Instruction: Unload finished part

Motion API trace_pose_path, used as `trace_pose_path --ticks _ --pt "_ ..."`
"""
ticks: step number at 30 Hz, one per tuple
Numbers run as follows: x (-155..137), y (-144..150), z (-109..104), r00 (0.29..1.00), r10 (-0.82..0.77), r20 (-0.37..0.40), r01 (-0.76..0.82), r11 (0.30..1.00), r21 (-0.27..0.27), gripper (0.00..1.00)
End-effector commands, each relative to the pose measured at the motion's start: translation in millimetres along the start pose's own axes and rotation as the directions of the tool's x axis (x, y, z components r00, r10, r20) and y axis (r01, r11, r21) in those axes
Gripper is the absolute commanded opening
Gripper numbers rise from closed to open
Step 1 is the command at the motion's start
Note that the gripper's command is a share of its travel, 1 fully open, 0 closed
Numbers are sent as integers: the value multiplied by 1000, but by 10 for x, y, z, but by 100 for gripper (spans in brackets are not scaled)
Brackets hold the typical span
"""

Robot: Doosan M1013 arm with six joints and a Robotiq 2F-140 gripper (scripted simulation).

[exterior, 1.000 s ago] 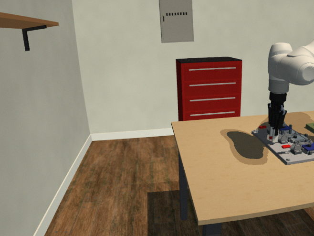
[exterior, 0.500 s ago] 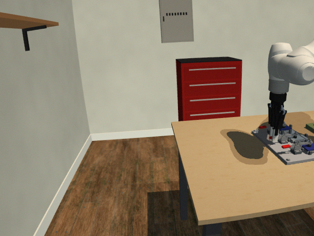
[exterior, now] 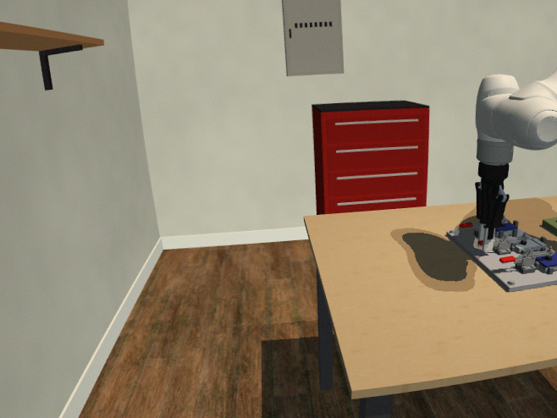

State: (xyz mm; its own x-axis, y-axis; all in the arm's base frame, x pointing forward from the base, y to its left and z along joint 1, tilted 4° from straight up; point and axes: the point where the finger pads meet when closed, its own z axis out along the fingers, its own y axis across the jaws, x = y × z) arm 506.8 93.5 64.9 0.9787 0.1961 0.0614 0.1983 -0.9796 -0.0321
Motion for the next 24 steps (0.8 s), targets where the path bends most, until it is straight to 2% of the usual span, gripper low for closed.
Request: trace_pose_path --ticks 1,24 --pt "-4 0 -9 1000 0 0 0 1000 0 11" --pt "-52 0 -103 1000 0 0 0 1000 0 11"
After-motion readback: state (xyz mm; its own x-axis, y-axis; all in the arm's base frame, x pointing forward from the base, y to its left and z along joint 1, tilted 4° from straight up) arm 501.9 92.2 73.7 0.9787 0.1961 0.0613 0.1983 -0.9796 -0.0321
